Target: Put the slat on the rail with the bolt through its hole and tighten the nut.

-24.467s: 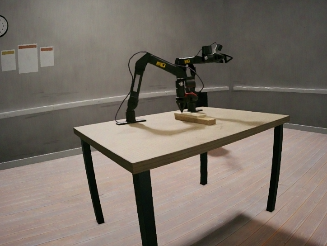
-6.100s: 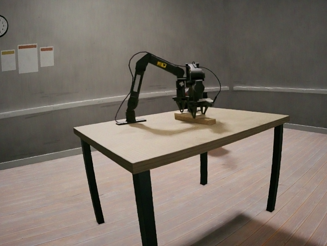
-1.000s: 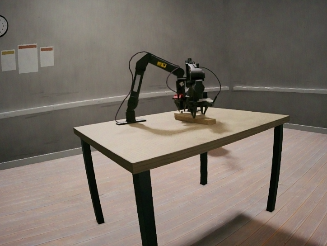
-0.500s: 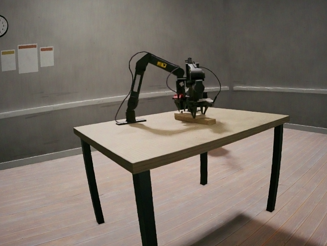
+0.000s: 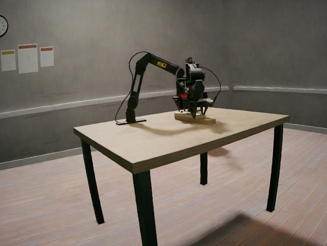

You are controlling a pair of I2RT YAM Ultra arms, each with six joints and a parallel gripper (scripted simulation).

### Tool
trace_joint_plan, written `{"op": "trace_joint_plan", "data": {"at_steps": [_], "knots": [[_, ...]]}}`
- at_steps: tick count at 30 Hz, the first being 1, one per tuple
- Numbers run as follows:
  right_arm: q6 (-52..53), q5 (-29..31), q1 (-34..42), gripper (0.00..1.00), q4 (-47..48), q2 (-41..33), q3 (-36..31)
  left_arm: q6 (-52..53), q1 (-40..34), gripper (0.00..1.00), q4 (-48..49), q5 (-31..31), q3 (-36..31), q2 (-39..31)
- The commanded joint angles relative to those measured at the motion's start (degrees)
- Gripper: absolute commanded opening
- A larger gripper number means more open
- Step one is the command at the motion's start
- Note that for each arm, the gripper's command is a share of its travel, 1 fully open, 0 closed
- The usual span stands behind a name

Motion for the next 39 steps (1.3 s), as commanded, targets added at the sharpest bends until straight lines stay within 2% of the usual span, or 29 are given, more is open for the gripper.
{"op": "trace_joint_plan", "data": {"at_steps": [1, 9, 11, 12, 26, 28, 29, 39], "knots": [[-14.26, 0.76, 0.31, 0.34, -0.32, -0.54, 0.49, 0.01, 0.01, 0.72, 0.03, -0.02, 0.26, -0.55], [-35.18, 0.79, 0.3, 0.34, -0.45, -0.6, 0.57, 0.01, 0.01, 0.72, 0.03, -0.02, 0.26, -0.55], [-35.18, 0.79, 0.3, 0.34, -0.45, -0.6, 0.57, 0.01, 0.01, 0.72, 0.03, -0.02, 0.26, -0.55], [-41.86, 0.81, 0.3, 0.34, -0.46, -0.61, 0.58, 0.01, 0.01, 0.72, 0.03, -0.02, 0.26, -0.55], [-78.17, 0.98, 0.33, 0.34, -0.68, -0.75, 0.71, 0.01, 0.01, 0.72, 0.03, -0.02, 0.26, -0.55], [-78.17, 0.98, 0.33, 0.34, -0.68, -0.75, 0.71, 0.01, 0.01, 0.72, 0.03, -0.02, 0.26, -0.55], [-84.83, 1.01, 0.34, 0.34, -0.69, -0.76, 0.71, 0.01, 0.01, 0.72, 0.03, -0.02, 0.26, -0.55], [-110.59, 1.2, 0.39, 0.34, -0.84, -0.87, 0.8, 0.01, 0.01, 0.72, 0.03, -0.02, 0.26, -0.55]]}}
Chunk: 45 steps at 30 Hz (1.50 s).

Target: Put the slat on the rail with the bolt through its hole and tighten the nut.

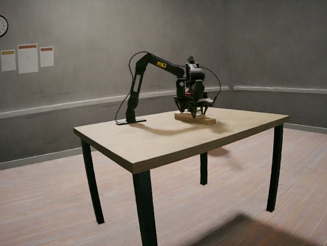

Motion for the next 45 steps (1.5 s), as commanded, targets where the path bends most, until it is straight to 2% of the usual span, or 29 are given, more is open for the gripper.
{"op": "trace_joint_plan", "data": {"at_steps": [1, 4, 6, 7, 16, 45], "knots": [[-14.18, 0.45, 0.4, 0.34, -0.83, -0.88, 0.8, 0.01, 0.01, 0.72, 0.03, -0.02, 0.26, -0.55], [-21.96, 0.51, 0.42, 0.34, -0.87, -0.91, 0.82, 0.01, 0.01, 0.72, 0.03, -0.02, 0.26, -0.55], [-21.96, 0.51, 0.42, 0.34, -0.87, -0.91, 0.82, 0.01, 0.01, 0.72, 0.03, -0.02, 0.26, -0.55], [-28.6, 0.52, 0.42, 0.34, -0.87, -0.93, 0.82, 0.01, 0.01, 0.72, 0.03, -0.02, 0.26, -0.55], [-50.21, 0.24, 0.25, 0.34, -0.94, -0.97, 0.86, 0.01, 0.01, 0.72, 0.03, -0.02, 0.26, -0.55], [-51.62, -0.34, -0.06, 0.34, -1.19, -0.8, 1.09, 0.01, 0.01, 0.72, 0.03, -0.02, 0.26, -0.55]]}}
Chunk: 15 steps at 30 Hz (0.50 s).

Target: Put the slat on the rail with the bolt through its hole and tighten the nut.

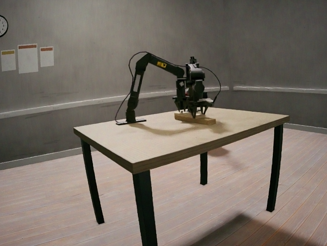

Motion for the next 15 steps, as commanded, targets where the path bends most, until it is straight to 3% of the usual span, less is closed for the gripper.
{"op": "trace_joint_plan", "data": {"at_steps": [1, 2, 9, 15], "knots": [[-0.49, -0.75, -0.06, 0.34, -1.23, -0.82, 1.11, 0.01, 0.01, 0.72, 0.03, -0.02, 0.26, -0.55], [-0.37, -0.56, -0.04, 0.23, -0.92, -0.7, 0.9, 0.01, 0.01, 0.72, 0.03, -0.02, 0.26, -0.55], [-0.01, 0.0, 0.0, 0.13, 0.03, -0.36, 0.24, 0.01, 0.01, 0.72, 0.03, -0.02, 0.26, -0.55], [-0.01, 0.0, 0.0, 0.12, 0.03, -0.36, 0.24, 0.01, 0.01, 0.72, 0.03, -0.02, 0.26, -0.55]]}}
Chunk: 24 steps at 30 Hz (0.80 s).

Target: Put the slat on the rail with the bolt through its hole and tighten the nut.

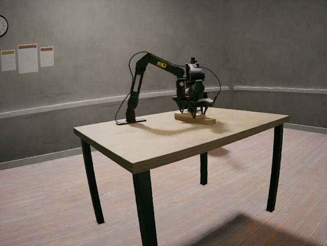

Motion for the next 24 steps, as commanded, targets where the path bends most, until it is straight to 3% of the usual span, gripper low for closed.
{"op": "trace_joint_plan", "data": {"at_steps": [1, 20, 24], "knots": [[0.01, 0.0, 0.0, 0.12, 0.05, -0.36, 0.24, 0.01, 0.01, 0.72, 0.03, -0.02, 0.26, -0.55], [0.01, -0.01, 0.0, 0.12, 0.02, -0.36, 0.23, 0.01, 0.01, 0.72, 0.03, -0.02, 0.26, -0.55], [5.48, -0.11, -0.06, 0.12, 0.05, -0.36, 0.23, 0.01, 0.01, 0.72, 0.03, -0.02, 0.26, -0.55]]}}
